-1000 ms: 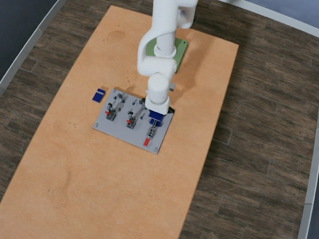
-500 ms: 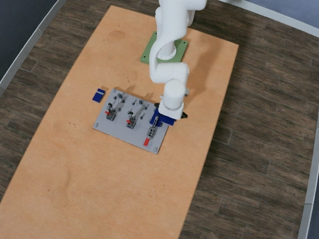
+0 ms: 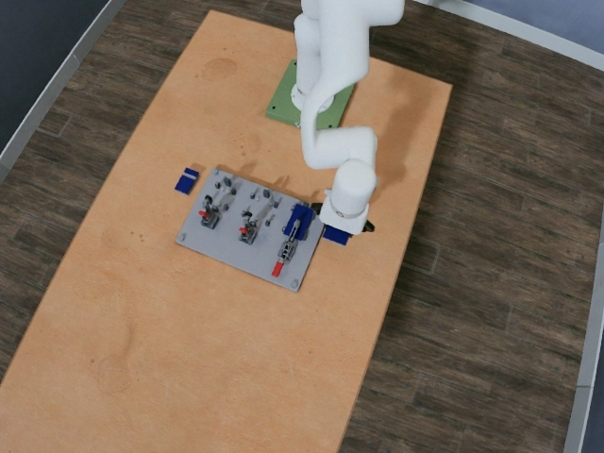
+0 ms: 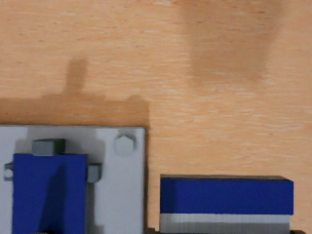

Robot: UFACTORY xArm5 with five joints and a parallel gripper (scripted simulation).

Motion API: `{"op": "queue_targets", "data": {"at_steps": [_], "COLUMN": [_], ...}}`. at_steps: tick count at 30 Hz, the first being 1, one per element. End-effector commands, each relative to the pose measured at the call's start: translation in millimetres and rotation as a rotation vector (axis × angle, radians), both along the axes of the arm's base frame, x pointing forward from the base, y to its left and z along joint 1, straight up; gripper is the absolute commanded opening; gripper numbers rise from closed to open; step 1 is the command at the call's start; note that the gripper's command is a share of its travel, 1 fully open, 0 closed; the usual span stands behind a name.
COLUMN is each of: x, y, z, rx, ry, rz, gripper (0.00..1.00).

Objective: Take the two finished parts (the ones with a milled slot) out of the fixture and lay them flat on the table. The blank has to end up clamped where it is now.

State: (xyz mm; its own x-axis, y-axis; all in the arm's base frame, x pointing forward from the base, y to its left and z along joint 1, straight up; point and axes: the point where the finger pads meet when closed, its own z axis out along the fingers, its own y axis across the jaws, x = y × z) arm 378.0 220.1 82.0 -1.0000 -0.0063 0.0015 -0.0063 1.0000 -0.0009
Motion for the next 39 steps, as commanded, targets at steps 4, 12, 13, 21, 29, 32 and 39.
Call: {"op": "queue_targets", "data": {"at_steps": [4,12,13,21,29,32,39], "x": [1.1,1.1,1.1,1.1,1.1,1.1,1.1], "y": [13.2,17.7,18.0,18.4,18.4,18.4,18.4], "z": [1.1,1.1,1.1,1.1,1.1,1.1,1.1], "rx": [0.002,0.002,0.002,0.002,0.002,0.002,0.002], "ry": [-0.003,-0.003,-0.003,-0.003,-0.003,-0.003,-0.003], "rz": [0.0,0.0,0.0,0.0,0.0,0.0,0.0], "gripper": [0.0,0.0,0.0,0.0,0.0,0.0,0.0]}}
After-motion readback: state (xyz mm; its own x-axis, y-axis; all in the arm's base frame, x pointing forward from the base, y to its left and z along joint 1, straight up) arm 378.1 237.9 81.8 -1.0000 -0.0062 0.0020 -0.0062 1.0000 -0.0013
